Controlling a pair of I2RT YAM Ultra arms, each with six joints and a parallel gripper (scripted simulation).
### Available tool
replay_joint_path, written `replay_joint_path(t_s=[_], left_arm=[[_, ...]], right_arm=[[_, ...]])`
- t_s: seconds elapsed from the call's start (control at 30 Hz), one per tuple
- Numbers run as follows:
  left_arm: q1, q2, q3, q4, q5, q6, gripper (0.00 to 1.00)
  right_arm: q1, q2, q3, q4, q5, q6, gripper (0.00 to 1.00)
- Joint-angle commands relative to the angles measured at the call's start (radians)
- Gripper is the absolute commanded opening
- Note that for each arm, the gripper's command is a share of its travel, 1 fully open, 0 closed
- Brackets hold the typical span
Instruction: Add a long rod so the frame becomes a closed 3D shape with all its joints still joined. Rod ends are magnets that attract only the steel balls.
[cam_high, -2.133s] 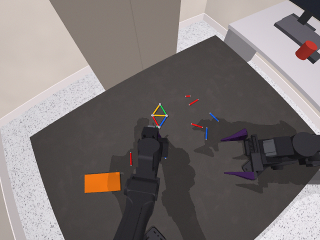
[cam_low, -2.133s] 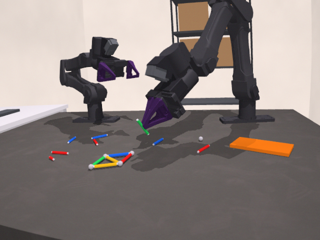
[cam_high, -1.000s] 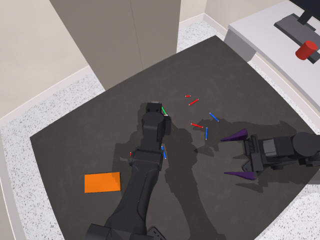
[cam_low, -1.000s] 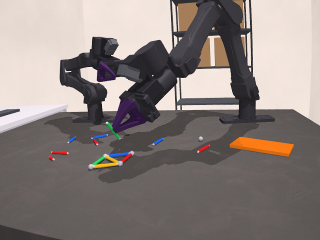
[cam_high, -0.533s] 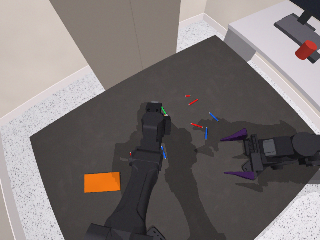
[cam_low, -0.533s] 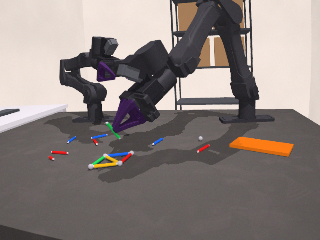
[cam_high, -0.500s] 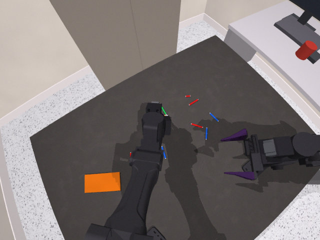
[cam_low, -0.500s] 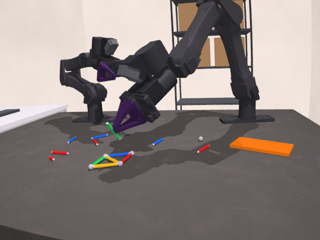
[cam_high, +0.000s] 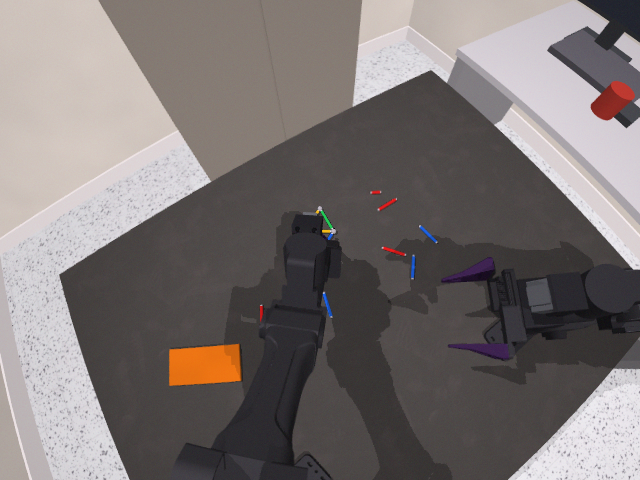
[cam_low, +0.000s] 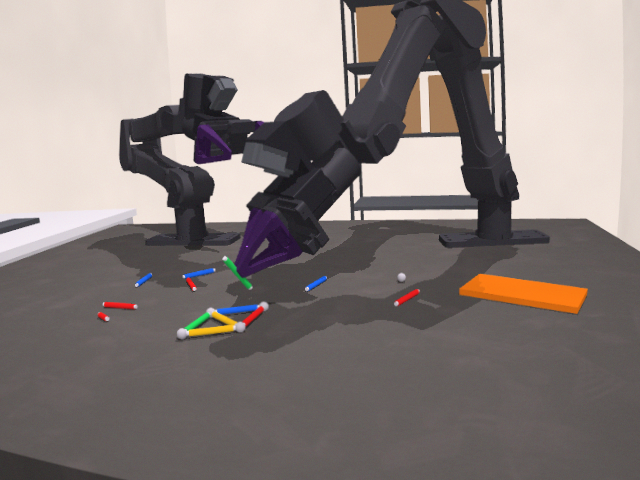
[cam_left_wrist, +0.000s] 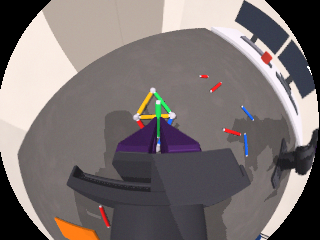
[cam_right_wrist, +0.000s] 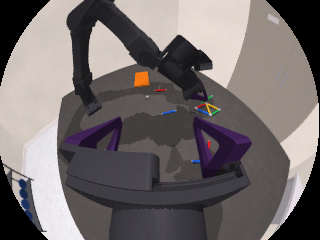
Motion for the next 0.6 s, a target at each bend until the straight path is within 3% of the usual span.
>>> replay_joint_path(t_s=[0.0, 0.57], left_arm=[[0.003, 0.012, -0.028, 0.055, -0.004, -0.010, 0.00], [0.000, 0.013, -0.079, 0.133, -0.004, -0.006, 0.00]], right_arm=[[0.003, -0.019, 0.005, 0.007, 0.003, -0.003, 1.00], [0.003, -0.019, 0.005, 0.007, 0.003, -0.003, 1.00]])
